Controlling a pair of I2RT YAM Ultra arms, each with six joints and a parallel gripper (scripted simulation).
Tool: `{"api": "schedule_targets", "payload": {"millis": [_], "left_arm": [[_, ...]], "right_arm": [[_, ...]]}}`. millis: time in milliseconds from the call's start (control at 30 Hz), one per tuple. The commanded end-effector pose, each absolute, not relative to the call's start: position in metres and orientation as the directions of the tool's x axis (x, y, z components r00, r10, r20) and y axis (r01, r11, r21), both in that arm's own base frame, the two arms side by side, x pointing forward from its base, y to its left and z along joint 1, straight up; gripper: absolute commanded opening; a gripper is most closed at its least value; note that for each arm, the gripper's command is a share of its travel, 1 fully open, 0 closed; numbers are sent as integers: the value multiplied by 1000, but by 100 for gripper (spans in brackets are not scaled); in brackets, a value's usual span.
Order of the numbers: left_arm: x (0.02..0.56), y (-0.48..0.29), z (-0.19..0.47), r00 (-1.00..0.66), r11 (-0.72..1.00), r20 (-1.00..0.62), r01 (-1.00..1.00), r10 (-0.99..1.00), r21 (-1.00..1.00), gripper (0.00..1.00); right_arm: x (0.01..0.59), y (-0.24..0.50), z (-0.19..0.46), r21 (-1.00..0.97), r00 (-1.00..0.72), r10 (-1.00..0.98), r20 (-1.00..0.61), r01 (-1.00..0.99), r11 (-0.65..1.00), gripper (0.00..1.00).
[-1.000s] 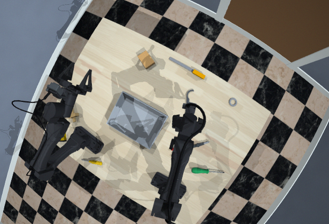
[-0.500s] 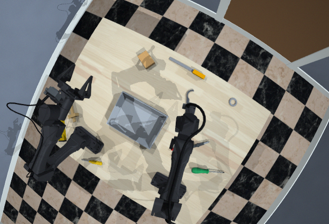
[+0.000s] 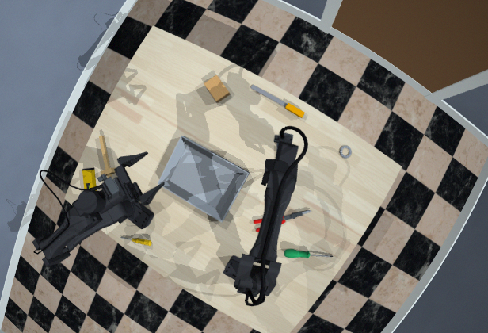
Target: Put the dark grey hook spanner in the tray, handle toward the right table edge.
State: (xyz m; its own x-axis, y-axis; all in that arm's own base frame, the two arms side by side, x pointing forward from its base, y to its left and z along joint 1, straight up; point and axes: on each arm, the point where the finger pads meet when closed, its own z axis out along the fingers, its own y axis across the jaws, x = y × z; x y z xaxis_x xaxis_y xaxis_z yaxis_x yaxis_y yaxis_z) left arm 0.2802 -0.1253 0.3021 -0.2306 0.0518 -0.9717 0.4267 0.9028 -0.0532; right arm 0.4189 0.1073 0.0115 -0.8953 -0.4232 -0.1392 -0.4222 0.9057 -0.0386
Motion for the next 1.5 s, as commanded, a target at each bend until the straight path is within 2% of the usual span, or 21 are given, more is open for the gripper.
{"api": "schedule_targets", "payload": {"millis": [0,267,533,1000,1467], "left_arm": [[231,-144,256,-326,852,-940,516,101,-87,100],[186,-164,216,-353,762,-920,639,173,-102,100],[184,-166,217,-338,752,-926,652,168,-102,100],[184,-166,217,-336,751,-926,652,170,-99,100],[184,-166,217,-336,751,-926,652,170,-99,100]], "right_arm": [[420,111,5,-5,-890,-453,-47,-453,892,62],[431,115,-11,9,-886,-463,0,-463,886,62],[437,116,-12,5,-886,-463,-17,-463,886,62],[433,118,-36,7,-888,-460,-8,-460,888,46],[433,115,-41,7,-887,-462,-8,-462,887,46]]}}
